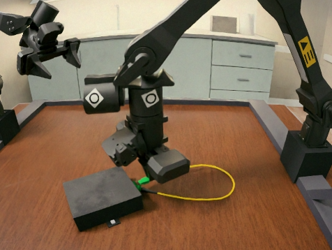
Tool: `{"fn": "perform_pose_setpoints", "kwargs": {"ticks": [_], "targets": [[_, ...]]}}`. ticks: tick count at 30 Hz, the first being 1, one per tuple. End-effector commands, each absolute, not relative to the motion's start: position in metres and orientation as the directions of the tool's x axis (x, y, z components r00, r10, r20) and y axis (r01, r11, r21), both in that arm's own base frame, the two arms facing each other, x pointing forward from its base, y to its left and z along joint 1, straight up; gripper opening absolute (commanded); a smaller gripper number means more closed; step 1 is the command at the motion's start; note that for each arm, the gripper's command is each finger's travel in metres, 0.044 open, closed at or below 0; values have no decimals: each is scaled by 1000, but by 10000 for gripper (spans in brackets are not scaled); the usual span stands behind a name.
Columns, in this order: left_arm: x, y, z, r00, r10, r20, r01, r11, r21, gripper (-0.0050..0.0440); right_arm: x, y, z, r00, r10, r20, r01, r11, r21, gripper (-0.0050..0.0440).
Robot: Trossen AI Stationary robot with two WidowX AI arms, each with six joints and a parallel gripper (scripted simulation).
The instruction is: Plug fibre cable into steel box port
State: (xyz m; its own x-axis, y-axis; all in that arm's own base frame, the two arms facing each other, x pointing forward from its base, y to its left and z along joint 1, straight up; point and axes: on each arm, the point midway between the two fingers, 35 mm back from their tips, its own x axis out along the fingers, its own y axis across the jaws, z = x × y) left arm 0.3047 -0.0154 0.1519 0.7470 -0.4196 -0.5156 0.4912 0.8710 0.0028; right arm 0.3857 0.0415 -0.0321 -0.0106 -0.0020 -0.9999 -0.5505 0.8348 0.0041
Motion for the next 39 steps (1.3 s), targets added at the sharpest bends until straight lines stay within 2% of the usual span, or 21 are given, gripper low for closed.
{"fn": "perform_pose_setpoints", "kwargs": {"ticks": [1,17,19,39], "targets": [[306,-15,157,754,-419,-506,492,870,12,440,392,41,-20,22,2,-1000,-547,837,-10,-50],[306,-15,157,754,-419,-506,492,870,12,440,398,42,-10,46,5,-999,-546,837,-21,-50],[306,-15,157,754,-419,-506,492,870,12,440,389,42,-21,15,2,-1000,-545,838,-6,-50],[306,-15,157,754,-419,-506,492,870,12,440,396,45,-25,16,-2,-1000,-570,821,-11,-50]]}}
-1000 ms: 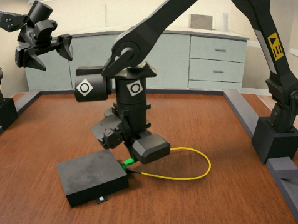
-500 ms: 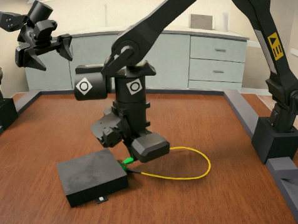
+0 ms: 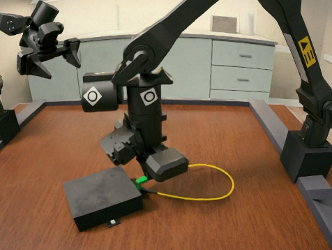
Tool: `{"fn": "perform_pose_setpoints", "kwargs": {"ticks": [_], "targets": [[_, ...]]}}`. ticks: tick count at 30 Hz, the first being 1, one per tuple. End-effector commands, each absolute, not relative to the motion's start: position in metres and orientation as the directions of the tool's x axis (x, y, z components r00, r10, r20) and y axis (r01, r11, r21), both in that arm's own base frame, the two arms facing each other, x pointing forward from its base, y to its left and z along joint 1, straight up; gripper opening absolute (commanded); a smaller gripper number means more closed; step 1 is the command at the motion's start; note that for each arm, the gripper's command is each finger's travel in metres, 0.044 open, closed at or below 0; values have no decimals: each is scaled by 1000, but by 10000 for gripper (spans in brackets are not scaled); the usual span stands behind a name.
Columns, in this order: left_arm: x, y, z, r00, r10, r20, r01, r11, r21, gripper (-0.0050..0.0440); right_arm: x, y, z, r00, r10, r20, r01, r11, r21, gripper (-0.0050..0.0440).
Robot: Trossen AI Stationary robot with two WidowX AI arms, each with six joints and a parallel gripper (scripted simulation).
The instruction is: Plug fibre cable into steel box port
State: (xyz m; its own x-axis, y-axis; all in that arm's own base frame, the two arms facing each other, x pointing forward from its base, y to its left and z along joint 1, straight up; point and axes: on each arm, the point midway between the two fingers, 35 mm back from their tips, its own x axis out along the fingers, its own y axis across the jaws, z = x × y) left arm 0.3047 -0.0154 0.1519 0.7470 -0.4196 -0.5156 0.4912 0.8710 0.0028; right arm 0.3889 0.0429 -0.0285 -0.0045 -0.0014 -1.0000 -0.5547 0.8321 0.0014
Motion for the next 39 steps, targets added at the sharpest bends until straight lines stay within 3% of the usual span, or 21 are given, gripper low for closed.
{"fn": "perform_pose_setpoints", "kwargs": {"ticks": [1,39], "targets": [[306,-15,157,754,-419,-506,492,870,12,440,397,44,-25,16,-2,-1000,-569,822,-11,-50],[306,-15,157,754,-419,-506,492,870,12,440,412,56,-25,-14,-21,-1000,-548,837,-10,-50]]}}
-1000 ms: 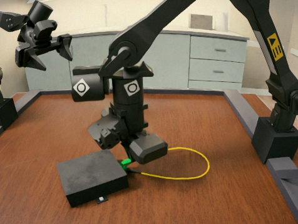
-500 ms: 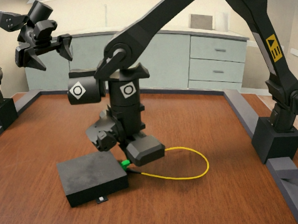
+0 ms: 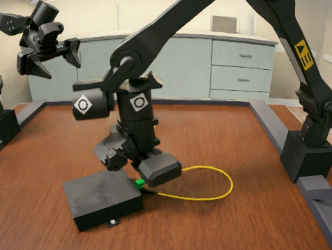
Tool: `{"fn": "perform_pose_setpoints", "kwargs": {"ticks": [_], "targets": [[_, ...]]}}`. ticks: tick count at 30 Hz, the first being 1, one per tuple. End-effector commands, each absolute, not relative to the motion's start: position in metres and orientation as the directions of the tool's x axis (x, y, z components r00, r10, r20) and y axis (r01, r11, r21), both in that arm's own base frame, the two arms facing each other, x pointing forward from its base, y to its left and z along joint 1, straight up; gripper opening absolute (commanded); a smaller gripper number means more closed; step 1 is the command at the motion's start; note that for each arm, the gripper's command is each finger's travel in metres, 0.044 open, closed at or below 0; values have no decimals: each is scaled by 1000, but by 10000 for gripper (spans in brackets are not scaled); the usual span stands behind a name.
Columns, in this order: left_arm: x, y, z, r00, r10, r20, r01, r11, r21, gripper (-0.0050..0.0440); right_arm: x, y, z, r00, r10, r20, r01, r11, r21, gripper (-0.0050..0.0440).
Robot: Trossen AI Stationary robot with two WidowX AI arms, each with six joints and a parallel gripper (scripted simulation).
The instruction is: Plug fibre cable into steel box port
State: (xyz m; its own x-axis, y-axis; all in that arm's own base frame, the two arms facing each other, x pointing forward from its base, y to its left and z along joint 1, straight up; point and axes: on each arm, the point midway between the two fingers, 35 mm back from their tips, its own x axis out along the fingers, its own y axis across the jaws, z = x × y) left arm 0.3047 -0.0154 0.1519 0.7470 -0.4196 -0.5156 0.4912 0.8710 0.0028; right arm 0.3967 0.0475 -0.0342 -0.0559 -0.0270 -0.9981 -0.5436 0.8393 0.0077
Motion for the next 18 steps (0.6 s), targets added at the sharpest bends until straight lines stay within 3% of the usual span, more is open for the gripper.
{"fn": "perform_pose_setpoints", "kwargs": {"ticks": [1,18], "targets": [[306,-15,157,754,-419,-506,492,870,12,440,413,57,-25,-16,-22,-1000,-548,837,-9,-50],[306,-15,157,754,-419,-506,492,870,12,440,418,60,-26,-33,-36,-999,-548,837,-12,-50]]}}
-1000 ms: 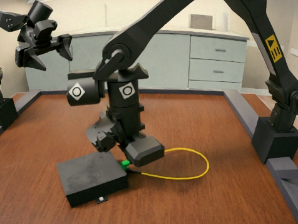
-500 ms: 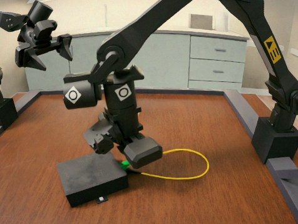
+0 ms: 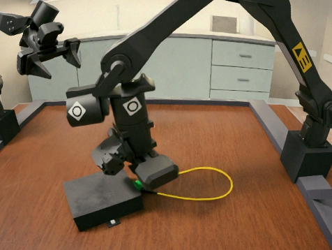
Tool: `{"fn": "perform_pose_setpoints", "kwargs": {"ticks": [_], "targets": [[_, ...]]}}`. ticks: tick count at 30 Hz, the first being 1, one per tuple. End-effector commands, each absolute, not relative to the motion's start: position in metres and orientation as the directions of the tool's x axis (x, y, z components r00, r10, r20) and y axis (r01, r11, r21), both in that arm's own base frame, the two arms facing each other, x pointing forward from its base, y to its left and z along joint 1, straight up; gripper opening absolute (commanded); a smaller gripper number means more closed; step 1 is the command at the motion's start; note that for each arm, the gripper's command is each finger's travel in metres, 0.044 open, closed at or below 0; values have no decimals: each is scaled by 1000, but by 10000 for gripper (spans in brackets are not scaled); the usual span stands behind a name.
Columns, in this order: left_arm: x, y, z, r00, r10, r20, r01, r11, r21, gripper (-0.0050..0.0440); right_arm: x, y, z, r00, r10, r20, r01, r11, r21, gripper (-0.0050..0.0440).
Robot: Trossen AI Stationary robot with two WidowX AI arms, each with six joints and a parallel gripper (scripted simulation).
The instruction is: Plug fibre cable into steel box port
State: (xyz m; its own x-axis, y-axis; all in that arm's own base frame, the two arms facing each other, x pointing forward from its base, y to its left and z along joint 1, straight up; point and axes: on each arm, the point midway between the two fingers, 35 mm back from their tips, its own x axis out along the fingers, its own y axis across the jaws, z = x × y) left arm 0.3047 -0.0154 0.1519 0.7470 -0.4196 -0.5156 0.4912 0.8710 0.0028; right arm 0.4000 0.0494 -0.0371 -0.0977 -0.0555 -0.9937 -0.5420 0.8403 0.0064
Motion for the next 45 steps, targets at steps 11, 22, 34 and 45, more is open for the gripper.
{"fn": "perform_pose_setpoints", "kwargs": {"ticks": [11,22,34,45], "targets": [[306,-15,157,754,-419,-506,492,870,12,440,419,60,-26,-33,-35,-999,-548,836,-12,-50],[306,-15,157,754,-419,-506,492,870,12,440,417,56,-15,-10,-32,-999,-550,835,-22,-50],[306,-15,157,754,-419,-506,492,870,12,440,410,53,-12,-18,-34,-999,-551,835,-18,-50],[306,-15,157,754,-419,-506,492,870,12,440,410,53,-17,-29,-35,-999,-548,836,-14,-50]]}}
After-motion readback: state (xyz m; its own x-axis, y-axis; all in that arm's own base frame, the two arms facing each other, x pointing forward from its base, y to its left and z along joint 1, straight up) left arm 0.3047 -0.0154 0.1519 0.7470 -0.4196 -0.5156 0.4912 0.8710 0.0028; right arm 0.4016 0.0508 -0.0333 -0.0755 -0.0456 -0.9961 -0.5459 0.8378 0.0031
